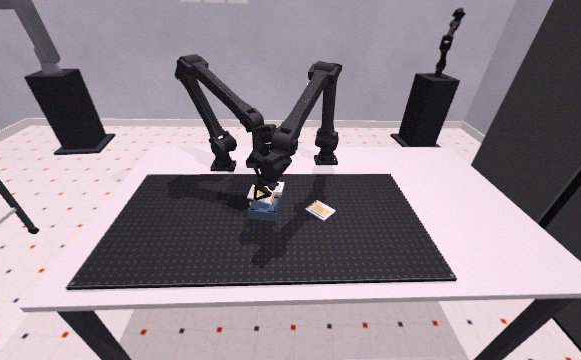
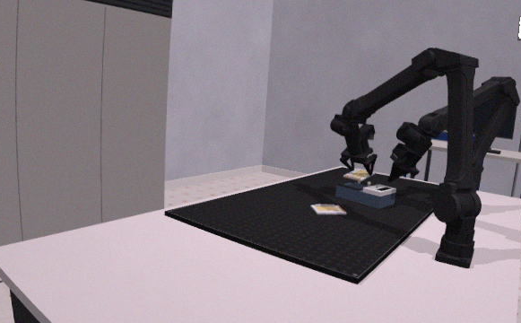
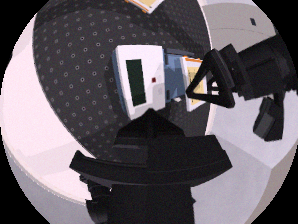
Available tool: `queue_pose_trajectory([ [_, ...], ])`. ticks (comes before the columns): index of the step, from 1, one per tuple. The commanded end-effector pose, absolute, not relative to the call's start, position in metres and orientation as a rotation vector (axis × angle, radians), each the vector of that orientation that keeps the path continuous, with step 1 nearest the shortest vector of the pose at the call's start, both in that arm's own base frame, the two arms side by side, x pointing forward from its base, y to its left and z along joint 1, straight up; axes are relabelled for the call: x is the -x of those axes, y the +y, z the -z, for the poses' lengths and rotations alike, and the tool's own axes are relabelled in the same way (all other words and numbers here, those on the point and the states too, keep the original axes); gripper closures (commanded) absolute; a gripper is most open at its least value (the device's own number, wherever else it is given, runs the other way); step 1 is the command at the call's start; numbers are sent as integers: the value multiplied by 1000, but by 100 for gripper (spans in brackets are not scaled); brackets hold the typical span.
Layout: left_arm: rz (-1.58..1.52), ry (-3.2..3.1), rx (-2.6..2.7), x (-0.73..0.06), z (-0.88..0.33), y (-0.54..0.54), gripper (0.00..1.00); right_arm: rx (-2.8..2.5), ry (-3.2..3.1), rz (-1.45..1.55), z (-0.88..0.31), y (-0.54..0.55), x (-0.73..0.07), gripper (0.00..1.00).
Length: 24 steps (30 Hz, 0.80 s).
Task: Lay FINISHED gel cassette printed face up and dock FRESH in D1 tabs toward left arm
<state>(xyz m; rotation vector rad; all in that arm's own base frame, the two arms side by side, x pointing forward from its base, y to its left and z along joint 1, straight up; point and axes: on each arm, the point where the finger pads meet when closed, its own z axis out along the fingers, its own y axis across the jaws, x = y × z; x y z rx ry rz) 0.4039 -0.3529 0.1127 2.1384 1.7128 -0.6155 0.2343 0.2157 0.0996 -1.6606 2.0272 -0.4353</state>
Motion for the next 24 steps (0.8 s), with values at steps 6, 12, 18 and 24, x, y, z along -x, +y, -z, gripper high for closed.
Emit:
queue_pose_trajectory([
  [6,598,1690,-2127,-408,-119,-355,100,1603,1996,400,-130,236,-245,100],
  [12,598,1690,-2127,-408,-119,-355,100,1603,1996,400,-132,236,-244,100],
  [18,598,1690,-2127,-408,-119,-355,100,1603,1996,400,-140,235,-238,100],
  [24,598,1690,-2127,-408,-119,-355,100,1603,1996,400,-143,235,-236,100],
])
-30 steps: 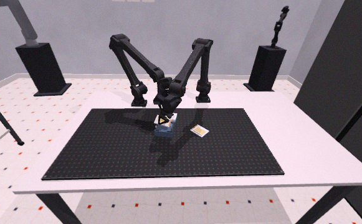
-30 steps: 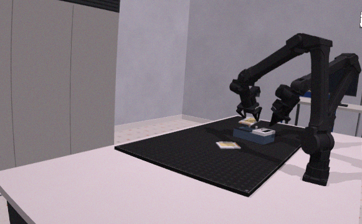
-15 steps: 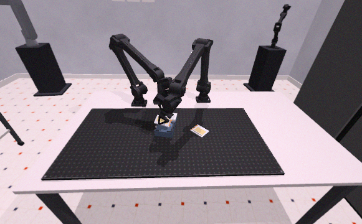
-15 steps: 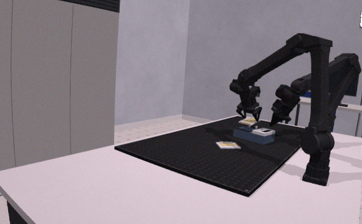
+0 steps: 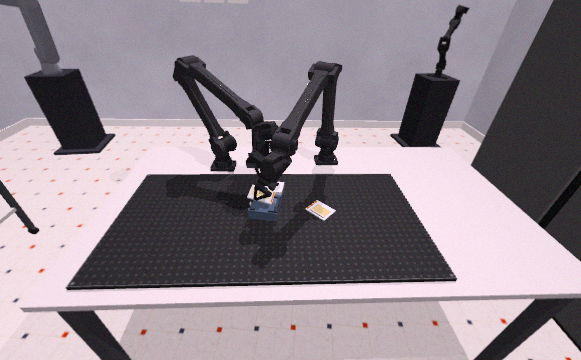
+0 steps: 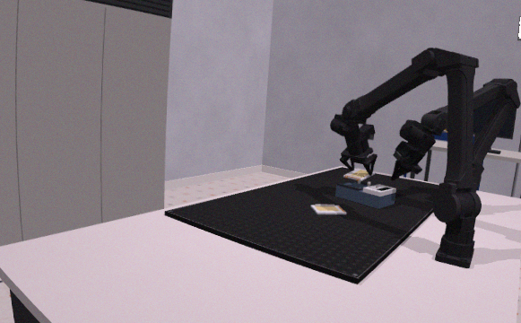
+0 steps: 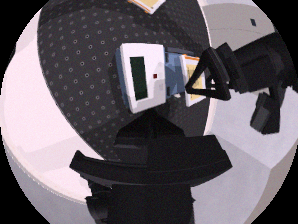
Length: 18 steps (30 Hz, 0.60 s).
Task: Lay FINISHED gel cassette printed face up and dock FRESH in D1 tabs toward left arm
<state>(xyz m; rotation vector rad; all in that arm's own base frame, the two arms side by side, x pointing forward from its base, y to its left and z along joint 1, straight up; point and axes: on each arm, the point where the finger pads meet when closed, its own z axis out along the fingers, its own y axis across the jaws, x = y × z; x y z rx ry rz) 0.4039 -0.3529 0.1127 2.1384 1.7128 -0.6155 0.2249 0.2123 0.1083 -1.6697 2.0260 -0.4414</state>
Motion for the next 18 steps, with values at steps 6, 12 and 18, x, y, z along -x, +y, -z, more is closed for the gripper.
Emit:
queue_pose_trajectory([
  [6,598,1690,-2127,-408,-119,-355,100,1599,1998,397,-145,235,-235,100],
  [12,598,1690,-2127,-408,-119,-355,100,1599,1998,397,-152,235,-230,100],
  [18,598,1690,-2127,-408,-119,-355,100,1599,1998,397,-157,235,-228,100],
])
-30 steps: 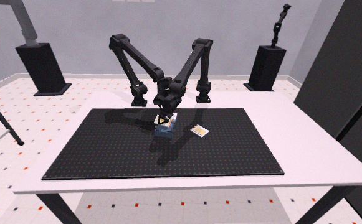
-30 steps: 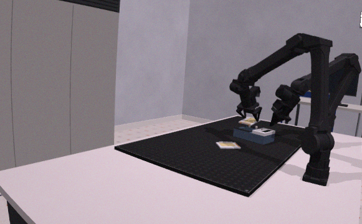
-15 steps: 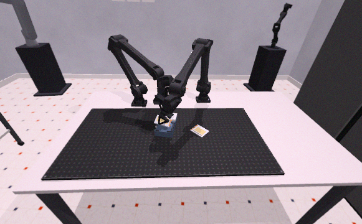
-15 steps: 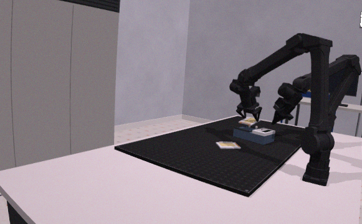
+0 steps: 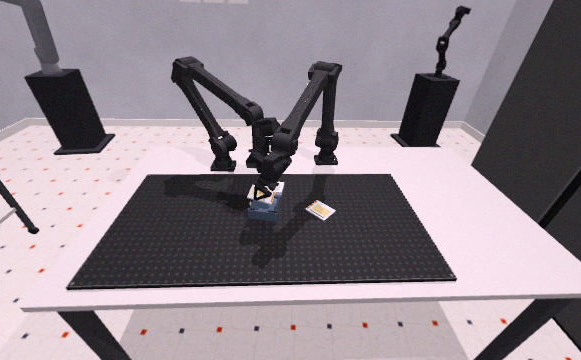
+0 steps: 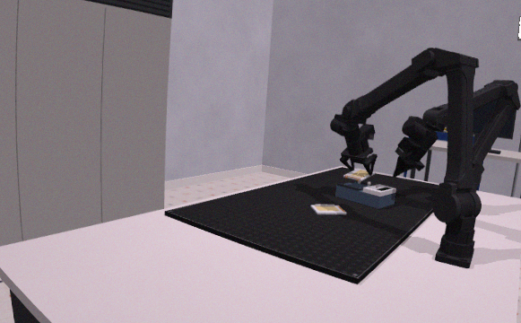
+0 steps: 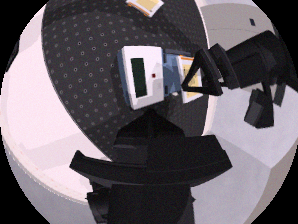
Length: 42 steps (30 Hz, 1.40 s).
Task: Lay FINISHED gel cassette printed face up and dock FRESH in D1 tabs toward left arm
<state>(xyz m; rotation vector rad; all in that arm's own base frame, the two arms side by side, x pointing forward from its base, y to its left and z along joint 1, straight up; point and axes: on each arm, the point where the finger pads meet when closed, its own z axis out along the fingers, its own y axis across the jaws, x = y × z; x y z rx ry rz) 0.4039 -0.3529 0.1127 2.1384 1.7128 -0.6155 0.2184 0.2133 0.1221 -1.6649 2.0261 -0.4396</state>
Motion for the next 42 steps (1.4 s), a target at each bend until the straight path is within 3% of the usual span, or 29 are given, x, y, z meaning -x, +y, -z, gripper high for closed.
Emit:
queue_pose_trajectory([
  [1,598,1690,-2127,-408,-119,-355,100,1599,1998,397,-157,235,-228,100],
  [42,598,1690,-2127,-408,-119,-355,100,1602,1997,395,-188,232,-218,100],
])
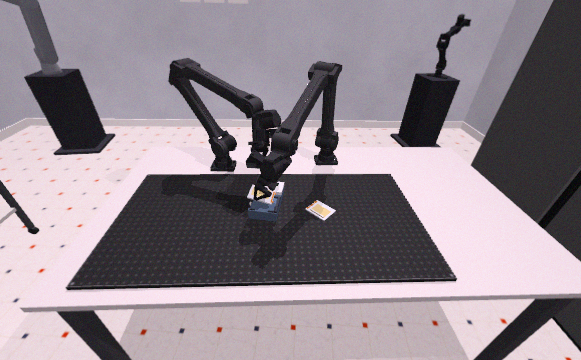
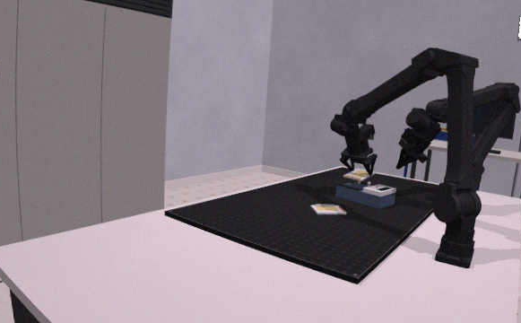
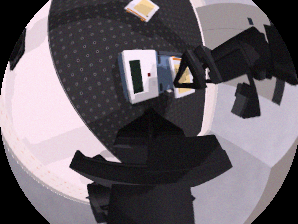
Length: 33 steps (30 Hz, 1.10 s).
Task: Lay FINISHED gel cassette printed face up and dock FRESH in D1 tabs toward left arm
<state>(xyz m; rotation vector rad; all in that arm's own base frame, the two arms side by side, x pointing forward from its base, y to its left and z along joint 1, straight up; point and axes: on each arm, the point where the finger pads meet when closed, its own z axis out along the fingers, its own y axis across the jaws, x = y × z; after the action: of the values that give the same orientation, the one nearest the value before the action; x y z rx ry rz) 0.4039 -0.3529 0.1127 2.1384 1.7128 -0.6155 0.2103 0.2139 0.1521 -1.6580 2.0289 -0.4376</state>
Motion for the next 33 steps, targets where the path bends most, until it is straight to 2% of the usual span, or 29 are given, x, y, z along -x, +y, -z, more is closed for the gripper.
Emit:
queue_pose_trajectory([
  [1,598,1690,-2127,-408,-119,-355,100,1602,1997,395,-189,232,-218,100],
  [33,598,1690,-2127,-408,-119,-355,100,1605,1995,396,-218,230,-217,100],
])
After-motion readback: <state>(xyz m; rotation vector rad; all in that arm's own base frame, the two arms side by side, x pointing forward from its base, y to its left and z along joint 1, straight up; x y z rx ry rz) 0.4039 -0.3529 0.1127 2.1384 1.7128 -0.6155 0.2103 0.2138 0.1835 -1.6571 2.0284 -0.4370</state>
